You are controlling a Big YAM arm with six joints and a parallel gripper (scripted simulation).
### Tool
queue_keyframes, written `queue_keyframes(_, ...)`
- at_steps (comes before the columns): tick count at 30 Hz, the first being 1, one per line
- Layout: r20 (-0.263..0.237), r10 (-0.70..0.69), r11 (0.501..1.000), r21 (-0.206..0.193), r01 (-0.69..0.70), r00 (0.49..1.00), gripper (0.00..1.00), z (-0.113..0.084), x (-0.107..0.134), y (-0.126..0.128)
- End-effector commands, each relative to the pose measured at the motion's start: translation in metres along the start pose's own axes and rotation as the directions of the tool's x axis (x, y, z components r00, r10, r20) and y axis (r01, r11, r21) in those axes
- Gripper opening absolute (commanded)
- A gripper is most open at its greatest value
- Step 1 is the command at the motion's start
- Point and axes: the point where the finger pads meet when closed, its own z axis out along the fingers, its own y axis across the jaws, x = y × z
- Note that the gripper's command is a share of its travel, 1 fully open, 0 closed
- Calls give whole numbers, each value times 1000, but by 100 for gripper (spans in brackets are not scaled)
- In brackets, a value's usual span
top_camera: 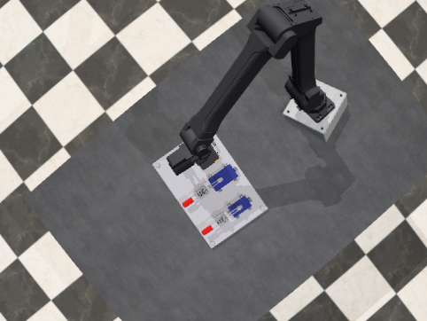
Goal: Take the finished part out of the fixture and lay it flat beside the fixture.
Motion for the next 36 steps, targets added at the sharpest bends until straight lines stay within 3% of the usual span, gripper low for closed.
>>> queue_keyframes(1,68,18,1000,0,-18,998,0,-35,-22,-3)
queue_keyframes(36,69,18,1000,-1,-18,997,0,-50,-21,-3)
